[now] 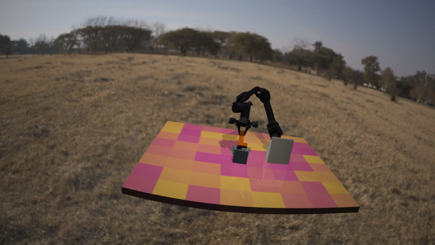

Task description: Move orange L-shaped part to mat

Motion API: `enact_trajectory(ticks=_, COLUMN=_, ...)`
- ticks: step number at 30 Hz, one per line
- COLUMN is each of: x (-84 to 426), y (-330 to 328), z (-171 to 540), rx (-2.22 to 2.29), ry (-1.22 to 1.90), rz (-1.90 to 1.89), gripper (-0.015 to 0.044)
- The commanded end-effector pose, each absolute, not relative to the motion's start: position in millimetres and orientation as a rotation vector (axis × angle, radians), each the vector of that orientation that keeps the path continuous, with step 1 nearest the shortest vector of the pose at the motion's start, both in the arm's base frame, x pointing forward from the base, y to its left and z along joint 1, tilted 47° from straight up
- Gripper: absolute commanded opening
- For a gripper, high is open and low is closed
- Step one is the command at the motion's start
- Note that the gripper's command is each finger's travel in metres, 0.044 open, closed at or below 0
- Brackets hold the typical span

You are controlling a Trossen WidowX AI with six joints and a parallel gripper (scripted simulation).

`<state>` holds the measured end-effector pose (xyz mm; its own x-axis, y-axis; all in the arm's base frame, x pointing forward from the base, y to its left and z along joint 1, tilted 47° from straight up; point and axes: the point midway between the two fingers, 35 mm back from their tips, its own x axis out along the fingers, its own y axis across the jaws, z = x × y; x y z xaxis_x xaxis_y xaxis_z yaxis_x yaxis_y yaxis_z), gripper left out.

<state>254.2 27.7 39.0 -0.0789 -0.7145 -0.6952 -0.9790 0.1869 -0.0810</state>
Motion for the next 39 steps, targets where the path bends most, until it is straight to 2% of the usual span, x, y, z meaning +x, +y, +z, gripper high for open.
enact_trajectory(ticks=1, x=250, y=17, z=50, rx=-1.594, ry=1.856, rz=0.557, gripper=0.0)
enact_trajectory(ticks=30, x=218, y=-61, z=134, rx=-1.597, ry=1.862, rz=0.556, gripper=0.0)
enact_trajectory(ticks=39, x=215, y=-68, z=136, rx=-1.597, ry=1.862, rz=0.555, gripper=0.0)
